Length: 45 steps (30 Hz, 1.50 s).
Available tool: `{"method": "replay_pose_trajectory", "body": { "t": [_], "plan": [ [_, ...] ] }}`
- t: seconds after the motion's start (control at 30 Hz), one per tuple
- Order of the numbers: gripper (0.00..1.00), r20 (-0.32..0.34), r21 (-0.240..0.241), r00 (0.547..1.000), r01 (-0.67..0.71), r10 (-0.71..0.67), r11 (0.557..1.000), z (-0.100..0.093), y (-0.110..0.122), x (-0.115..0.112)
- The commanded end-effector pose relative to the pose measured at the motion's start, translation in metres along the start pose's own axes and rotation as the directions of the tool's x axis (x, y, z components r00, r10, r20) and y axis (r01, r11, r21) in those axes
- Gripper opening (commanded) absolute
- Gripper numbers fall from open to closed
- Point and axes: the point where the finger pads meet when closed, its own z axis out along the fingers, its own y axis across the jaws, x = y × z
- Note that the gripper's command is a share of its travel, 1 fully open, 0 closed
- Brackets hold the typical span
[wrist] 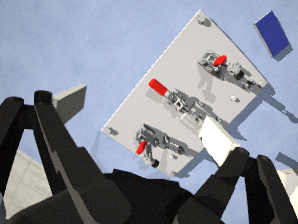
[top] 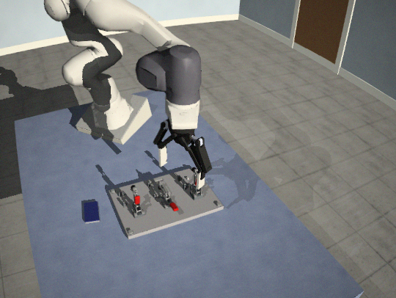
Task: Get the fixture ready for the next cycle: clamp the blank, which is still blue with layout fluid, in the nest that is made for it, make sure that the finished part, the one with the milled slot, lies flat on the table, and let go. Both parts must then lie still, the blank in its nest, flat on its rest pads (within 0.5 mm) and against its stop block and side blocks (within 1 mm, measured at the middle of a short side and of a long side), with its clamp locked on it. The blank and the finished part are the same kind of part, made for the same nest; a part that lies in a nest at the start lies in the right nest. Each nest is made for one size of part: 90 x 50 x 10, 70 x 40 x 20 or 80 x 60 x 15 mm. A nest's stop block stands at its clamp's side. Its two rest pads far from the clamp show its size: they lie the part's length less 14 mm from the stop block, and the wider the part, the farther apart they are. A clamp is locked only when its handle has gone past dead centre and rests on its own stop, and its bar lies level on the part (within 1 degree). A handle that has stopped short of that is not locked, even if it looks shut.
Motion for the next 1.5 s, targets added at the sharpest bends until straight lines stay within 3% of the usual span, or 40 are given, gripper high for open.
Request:
{"method": "replay_pose_trajectory", "body": {
  "t": [0.0,0.6,0.63,1.17,1.2,1.47],
  "plan": [
    [1.0,0.0,0.004,0.985,0.172,-0.172,0.985,-0.004,0.019,-0.008],
    [1.0,0.0,0.004,0.985,0.172,-0.172,0.985,-0.004,0.019,-0.008],
    [1.0,-0.001,0.004,0.949,0.315,-0.315,0.949,-0.006,0.038,-0.015],
    [1.0,-0.001,0.004,0.949,0.315,-0.315,0.949,-0.006,0.038,-0.015],
    [1.0,-0.003,0.004,0.895,0.446,-0.446,0.895,-0.007,0.056,-0.022],
    [1.0,-0.003,0.004,0.895,0.446,-0.446,0.895,-0.007,0.056,-0.022]
  ]
}}
